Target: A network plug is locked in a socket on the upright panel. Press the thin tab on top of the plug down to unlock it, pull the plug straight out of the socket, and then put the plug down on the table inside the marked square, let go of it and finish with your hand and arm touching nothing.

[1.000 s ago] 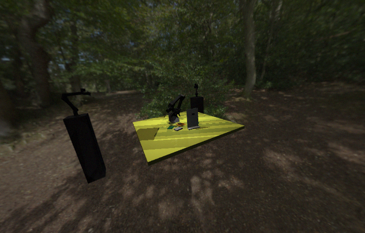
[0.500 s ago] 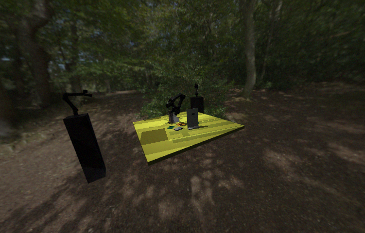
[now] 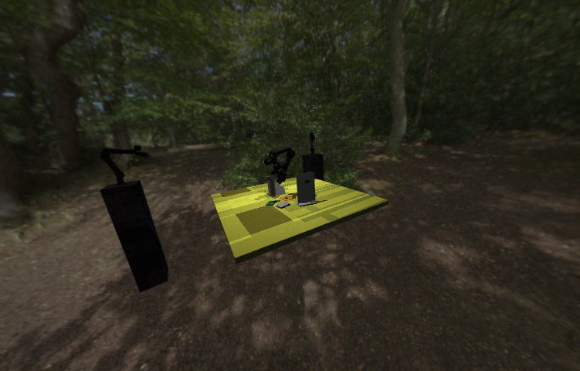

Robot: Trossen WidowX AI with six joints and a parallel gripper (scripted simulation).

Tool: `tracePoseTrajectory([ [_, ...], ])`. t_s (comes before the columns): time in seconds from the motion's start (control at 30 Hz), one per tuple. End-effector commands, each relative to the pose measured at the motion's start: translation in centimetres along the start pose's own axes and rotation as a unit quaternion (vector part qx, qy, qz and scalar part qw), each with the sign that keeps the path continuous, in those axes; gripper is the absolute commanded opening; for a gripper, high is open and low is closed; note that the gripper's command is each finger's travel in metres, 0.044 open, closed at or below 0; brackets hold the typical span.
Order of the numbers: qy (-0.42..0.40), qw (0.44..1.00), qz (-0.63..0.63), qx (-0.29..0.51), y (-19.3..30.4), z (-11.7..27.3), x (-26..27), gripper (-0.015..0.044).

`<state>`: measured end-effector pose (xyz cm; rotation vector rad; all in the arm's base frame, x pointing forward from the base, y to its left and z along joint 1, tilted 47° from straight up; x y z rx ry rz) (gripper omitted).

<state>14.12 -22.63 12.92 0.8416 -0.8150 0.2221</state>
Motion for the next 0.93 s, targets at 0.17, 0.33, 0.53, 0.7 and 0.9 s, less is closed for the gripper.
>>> tracePoseTrajectory([
  [0.17,0.002,1.0,-0.003,0.0,0.08,0.11,0.06,0.044],
  [0.33,0.002,1.0,-0.003,0.0,0.08,0.11,0.06,0.044],
  [0.53,0.002,1.0,-0.003,0.0,0.08,0.11,0.06,0.044],
  [0.7,0.002,1.0,-0.003,0.0,0.08,0.11,0.06,0.044],
  [0.9,0.002,1.0,-0.003,0.0,0.08,0.11,0.06,0.044],
])
Point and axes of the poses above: the point midway between the two fingers, 35 mm back from their tips, its own z axis back along the fingers, its own x axis across the jaws, y = z × x, the point moved 10 cm from there along z, back along the fingers, and after that the axes turned 9 degrees about -z, right-handed, at the moved point
